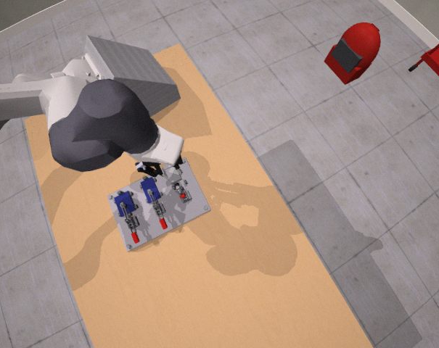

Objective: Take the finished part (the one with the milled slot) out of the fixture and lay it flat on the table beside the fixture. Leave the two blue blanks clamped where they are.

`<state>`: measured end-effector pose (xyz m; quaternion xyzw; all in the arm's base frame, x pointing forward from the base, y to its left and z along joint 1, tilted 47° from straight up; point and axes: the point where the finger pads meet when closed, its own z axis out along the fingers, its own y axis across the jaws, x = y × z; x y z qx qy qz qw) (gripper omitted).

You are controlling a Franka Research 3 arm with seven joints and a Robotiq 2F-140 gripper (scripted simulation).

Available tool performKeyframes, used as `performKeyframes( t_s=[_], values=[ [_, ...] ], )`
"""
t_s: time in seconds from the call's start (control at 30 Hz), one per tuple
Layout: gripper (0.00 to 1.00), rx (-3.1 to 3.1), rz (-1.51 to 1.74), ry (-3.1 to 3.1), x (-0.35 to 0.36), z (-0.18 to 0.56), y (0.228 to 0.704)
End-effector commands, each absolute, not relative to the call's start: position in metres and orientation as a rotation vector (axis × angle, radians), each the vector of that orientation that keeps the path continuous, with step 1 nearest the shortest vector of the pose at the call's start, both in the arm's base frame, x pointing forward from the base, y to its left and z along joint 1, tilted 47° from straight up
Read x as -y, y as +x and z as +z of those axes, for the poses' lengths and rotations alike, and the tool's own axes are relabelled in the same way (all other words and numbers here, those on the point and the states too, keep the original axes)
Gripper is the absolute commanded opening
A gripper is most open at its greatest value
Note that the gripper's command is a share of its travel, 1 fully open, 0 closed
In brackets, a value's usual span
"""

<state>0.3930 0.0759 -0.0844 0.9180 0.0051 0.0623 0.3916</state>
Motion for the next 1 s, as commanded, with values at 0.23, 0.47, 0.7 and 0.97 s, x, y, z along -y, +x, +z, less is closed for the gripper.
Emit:
performKeyframes(
  t_s=[0.23, 0.47, 0.7, 0.97],
  values=[
    [0.00, -0.018, 0.154, 2.331, -0.078, -0.085, 0.393],
    [0.00, -0.018, 0.154, 2.331, -0.083, -0.090, 0.393],
    [0.00, -0.018, 0.154, 2.331, -0.090, -0.097, 0.393],
    [0.00, -0.018, 0.154, 2.331, -0.098, -0.105, 0.393]
  ],
)
